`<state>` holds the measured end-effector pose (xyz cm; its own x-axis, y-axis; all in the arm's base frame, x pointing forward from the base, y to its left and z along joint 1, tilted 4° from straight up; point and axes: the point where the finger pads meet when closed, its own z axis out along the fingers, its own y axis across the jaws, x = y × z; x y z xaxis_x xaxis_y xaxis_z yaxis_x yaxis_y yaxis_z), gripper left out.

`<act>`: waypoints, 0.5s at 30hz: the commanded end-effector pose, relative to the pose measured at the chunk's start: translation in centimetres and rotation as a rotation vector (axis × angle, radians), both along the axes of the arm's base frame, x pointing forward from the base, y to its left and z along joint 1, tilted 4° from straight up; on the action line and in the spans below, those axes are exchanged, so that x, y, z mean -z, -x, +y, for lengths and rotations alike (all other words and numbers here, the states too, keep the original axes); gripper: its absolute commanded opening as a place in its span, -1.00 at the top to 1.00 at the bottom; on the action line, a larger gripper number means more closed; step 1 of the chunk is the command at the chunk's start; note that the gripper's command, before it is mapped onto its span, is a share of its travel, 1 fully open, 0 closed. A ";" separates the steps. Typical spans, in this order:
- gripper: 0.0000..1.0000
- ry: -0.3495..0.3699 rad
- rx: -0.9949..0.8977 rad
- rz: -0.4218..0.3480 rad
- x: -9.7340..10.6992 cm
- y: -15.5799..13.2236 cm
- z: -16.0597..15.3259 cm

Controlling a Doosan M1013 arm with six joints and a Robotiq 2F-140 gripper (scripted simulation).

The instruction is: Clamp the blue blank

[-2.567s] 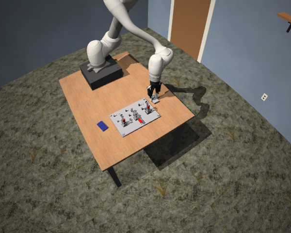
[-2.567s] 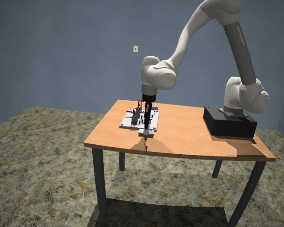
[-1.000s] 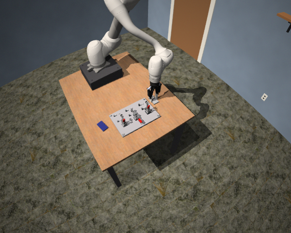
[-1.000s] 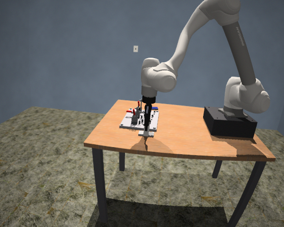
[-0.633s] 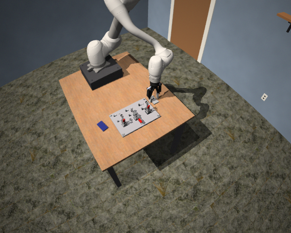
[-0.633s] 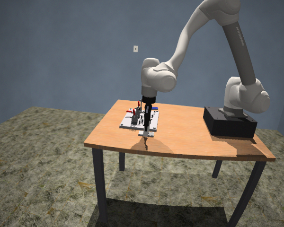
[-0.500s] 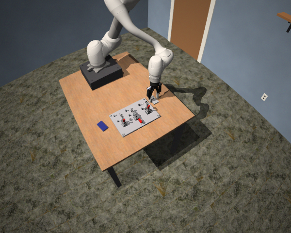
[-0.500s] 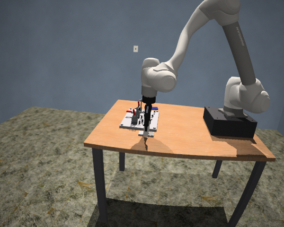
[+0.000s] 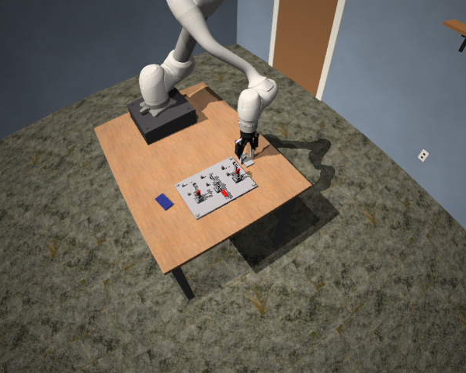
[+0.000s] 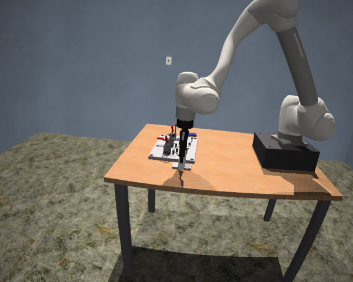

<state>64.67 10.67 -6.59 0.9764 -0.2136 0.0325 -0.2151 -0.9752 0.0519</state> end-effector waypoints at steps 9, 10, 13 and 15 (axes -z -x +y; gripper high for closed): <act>0.06 0.000 0.000 0.000 0.0 0.0 0.0; 0.06 0.000 0.000 0.000 0.0 0.0 0.0; 0.06 0.000 0.000 0.000 -0.4 0.0 0.0; 0.06 0.000 0.000 0.000 -1.1 0.0 0.1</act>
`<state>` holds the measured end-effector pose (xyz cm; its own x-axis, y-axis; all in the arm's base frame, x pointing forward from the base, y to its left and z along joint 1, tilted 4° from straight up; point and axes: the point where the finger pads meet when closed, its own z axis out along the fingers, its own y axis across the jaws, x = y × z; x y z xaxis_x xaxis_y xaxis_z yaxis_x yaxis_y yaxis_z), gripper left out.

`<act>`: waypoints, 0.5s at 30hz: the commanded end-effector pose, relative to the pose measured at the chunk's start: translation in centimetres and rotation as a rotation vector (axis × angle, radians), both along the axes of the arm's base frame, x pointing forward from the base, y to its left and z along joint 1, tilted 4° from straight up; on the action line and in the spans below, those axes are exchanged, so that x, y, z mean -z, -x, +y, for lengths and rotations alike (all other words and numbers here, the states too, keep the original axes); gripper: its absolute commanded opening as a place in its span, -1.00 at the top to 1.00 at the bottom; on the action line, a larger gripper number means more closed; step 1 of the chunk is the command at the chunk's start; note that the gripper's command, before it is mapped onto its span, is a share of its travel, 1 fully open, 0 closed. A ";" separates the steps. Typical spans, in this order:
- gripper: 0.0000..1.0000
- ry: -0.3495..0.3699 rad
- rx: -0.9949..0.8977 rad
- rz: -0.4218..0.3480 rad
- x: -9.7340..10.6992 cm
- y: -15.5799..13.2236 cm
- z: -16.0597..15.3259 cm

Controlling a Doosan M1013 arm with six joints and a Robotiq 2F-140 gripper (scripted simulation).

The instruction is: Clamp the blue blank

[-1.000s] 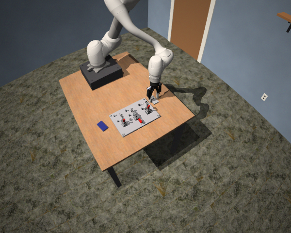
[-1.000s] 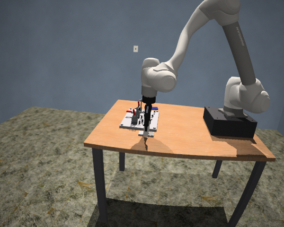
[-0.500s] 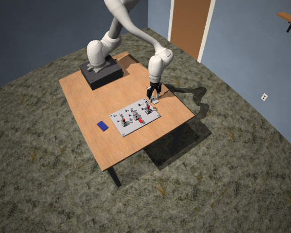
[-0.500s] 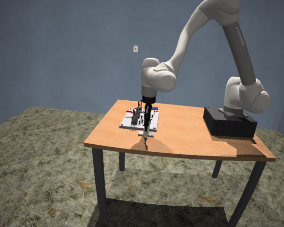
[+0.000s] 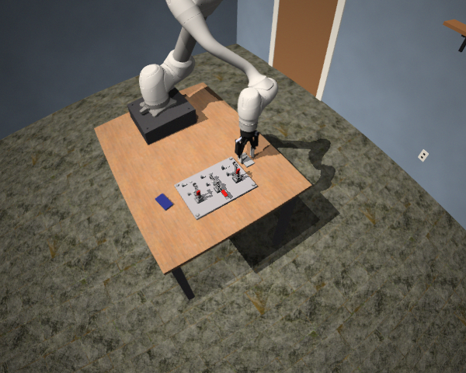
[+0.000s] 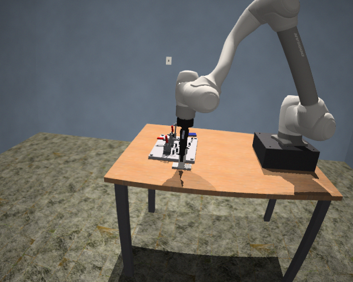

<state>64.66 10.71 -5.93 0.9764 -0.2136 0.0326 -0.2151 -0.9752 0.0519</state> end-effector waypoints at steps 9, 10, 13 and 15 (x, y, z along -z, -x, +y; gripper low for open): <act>0.06 0.000 0.000 0.000 -4.5 0.1 0.3; 0.06 0.000 0.000 0.000 -5.2 0.1 0.3; 0.06 0.000 0.000 0.000 -7.1 0.1 0.4; 0.06 0.000 0.000 0.000 -8.1 0.2 0.5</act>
